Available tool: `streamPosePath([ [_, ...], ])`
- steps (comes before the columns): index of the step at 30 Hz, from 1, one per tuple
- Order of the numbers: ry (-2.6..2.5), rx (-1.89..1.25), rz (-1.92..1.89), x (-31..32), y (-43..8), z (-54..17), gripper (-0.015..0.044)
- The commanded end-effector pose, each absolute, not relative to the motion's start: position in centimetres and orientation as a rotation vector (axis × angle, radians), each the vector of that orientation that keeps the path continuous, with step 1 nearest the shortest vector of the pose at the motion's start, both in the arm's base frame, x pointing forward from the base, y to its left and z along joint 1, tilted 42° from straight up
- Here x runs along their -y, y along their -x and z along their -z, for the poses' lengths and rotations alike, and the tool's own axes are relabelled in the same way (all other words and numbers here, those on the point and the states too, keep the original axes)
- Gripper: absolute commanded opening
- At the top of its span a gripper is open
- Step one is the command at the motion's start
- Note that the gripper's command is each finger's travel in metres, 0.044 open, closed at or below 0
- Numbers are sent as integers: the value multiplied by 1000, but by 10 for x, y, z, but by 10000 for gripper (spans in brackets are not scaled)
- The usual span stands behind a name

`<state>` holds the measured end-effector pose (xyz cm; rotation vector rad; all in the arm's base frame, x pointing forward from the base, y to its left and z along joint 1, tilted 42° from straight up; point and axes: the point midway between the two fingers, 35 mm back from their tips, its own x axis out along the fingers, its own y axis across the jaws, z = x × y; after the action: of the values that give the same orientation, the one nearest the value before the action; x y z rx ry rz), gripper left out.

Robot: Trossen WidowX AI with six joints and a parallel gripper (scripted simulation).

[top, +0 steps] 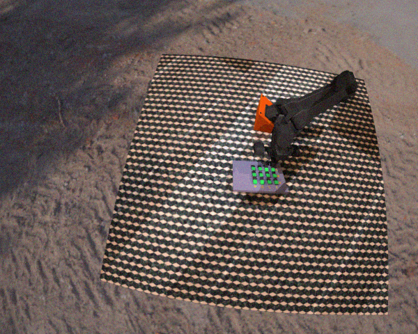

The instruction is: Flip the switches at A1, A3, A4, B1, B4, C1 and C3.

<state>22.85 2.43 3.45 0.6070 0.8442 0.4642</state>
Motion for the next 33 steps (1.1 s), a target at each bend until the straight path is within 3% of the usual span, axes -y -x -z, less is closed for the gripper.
streamPosePath([
  [1, -611, -850, -457, -24, -229, -33, 0],
  [20, -605, -845, -463, -25, -230, -33, 0],
  [33, -605, -879, -464, 15, -194, -68, 0],
])
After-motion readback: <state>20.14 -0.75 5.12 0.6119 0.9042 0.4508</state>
